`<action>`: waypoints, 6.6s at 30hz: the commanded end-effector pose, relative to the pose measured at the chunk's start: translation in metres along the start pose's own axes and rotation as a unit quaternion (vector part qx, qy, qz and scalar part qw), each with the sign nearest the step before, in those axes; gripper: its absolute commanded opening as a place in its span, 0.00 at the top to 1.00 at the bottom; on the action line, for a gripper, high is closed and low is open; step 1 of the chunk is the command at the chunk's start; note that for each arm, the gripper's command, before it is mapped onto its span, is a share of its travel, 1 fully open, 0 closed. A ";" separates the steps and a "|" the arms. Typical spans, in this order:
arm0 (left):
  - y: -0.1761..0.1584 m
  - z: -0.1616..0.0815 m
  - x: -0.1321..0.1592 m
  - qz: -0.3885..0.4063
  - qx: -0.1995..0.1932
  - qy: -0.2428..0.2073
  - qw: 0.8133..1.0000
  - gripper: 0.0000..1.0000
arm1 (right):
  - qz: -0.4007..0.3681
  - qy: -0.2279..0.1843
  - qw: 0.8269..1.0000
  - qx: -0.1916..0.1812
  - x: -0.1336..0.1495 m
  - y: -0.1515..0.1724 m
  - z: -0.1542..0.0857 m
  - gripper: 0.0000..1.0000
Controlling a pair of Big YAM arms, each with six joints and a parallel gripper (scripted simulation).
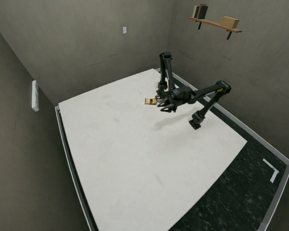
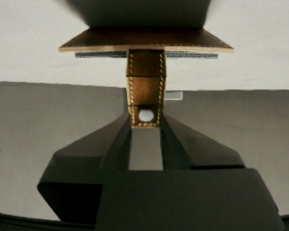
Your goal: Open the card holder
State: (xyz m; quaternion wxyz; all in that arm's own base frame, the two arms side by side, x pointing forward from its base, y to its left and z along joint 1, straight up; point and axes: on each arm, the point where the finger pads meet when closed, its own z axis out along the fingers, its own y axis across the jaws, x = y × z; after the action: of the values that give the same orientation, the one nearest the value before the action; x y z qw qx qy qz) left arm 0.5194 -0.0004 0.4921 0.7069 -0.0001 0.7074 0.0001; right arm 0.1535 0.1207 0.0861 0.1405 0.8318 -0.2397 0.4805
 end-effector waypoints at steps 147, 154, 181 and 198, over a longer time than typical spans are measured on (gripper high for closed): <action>-0.007 -0.003 -0.003 -0.003 0.008 -0.008 1.000 0.64 | 0.923 -0.274 0.068 0.262 0.554 -0.094 0.110 0.57; -0.007 -0.004 -0.003 -0.003 0.007 -0.008 1.000 0.64 | 0.924 -0.273 0.071 0.259 0.546 -0.091 0.109 0.57; -0.005 0.001 -0.030 -0.001 0.004 -0.028 1.000 0.64 | 0.921 -0.273 0.073 0.268 0.557 -0.091 0.101 0.57; -0.004 0.002 -0.047 -0.001 0.003 -0.041 0.999 0.64 | 0.921 -0.273 0.073 0.268 0.556 -0.091 0.101 0.57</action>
State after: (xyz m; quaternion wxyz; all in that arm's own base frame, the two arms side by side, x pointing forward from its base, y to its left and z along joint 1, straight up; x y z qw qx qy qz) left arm 0.5190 -0.0005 0.4911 0.7065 0.0001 0.7077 -0.0002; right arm 0.5193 -0.0005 0.4923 -0.7070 0.0000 -0.7072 0.0000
